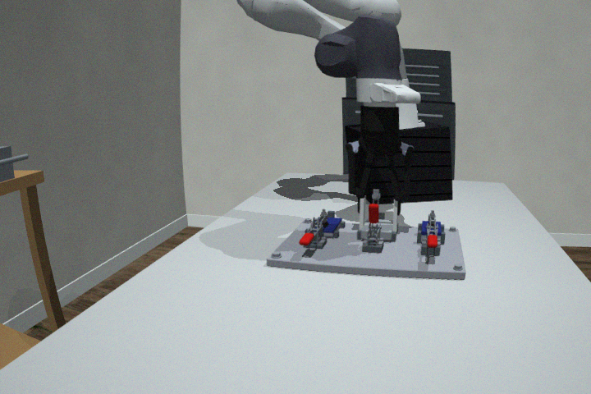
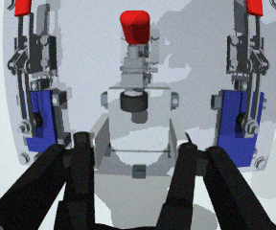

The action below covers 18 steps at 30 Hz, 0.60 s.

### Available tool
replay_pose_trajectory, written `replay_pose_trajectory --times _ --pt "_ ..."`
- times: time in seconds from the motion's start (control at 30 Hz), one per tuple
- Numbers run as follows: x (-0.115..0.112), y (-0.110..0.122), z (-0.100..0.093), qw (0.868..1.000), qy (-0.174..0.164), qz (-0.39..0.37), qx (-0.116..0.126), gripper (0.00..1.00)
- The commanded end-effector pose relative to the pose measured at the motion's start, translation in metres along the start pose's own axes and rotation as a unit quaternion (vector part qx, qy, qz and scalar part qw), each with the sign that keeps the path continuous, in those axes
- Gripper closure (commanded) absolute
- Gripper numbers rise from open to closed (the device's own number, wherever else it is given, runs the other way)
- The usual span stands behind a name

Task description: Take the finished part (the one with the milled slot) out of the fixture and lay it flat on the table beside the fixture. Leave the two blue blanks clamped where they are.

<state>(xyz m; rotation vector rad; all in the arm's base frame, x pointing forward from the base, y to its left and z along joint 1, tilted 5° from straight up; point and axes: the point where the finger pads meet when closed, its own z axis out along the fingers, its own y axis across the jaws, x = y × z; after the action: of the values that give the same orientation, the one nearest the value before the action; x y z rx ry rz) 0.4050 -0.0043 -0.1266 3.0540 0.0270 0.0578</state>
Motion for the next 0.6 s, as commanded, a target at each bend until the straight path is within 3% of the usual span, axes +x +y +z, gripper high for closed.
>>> replay_pose_trajectory --times 0.0,0.57 --pt "-0.0001 0.0003 0.0009 1.0 0.0 0.002 0.0 1.0" --pt "0.0 0.0002 -0.0012 1.0 0.0 0.002 0.0 1.0"
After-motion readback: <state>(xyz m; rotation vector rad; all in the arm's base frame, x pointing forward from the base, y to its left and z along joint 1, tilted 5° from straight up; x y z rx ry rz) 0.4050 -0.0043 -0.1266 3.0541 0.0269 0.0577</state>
